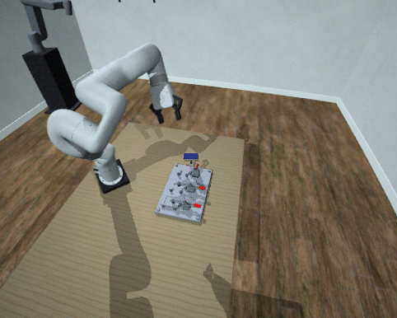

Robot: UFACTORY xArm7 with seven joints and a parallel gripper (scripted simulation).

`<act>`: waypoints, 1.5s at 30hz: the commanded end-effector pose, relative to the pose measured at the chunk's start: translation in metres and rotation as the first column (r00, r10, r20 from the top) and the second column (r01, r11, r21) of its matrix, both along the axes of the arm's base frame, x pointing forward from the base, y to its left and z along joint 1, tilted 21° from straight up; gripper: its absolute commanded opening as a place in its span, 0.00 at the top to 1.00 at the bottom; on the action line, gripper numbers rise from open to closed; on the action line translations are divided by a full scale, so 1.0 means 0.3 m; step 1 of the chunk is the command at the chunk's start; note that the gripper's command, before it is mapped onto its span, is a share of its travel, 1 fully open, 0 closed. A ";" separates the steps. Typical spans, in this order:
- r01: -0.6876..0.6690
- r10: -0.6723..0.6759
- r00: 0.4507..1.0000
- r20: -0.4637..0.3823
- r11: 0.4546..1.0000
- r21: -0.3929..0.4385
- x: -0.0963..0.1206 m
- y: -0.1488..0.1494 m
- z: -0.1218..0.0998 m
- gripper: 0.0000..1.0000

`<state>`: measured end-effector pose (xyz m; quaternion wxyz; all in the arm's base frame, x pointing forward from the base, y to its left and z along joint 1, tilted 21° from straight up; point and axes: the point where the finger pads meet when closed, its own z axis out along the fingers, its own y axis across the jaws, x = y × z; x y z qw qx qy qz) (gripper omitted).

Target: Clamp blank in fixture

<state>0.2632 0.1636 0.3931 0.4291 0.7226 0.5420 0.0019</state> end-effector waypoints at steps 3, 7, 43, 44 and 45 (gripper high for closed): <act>0.129 -0.138 0.988 0.068 0.984 0.126 0.050 -0.130 0.009 0.00; 0.129 -0.138 0.988 0.068 0.984 0.126 0.050 -0.130 0.009 0.00; 0.593 -0.818 0.576 -0.003 0.414 0.691 0.160 -0.679 -0.308 0.00; 0.593 -0.818 0.576 -0.003 0.414 0.691 0.160 -0.679 -0.308 0.00; 0.593 -0.818 0.576 -0.003 0.414 0.691 0.160 -0.679 -0.308 0.00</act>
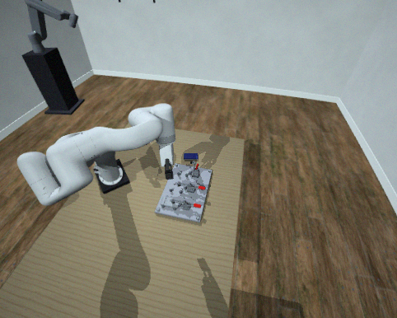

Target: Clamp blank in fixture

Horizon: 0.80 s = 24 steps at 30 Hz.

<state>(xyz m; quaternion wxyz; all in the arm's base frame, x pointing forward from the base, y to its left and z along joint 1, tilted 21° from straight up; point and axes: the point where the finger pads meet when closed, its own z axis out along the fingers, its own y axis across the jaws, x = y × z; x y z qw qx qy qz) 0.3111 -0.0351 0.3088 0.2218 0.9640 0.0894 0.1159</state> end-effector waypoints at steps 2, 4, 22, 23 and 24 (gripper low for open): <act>0.124 -0.127 0.992 0.026 0.987 0.101 -0.002 -0.042 -0.084 0.00; 0.155 -0.160 0.987 0.029 0.980 0.128 -0.004 -0.050 -0.108 0.00; 0.259 -0.272 0.962 0.028 0.941 0.218 -0.012 -0.066 -0.192 0.53; 0.259 -0.272 0.962 0.028 0.941 0.218 -0.012 -0.066 -0.192 0.53; 0.259 -0.272 0.962 0.028 0.941 0.218 -0.012 -0.066 -0.192 0.53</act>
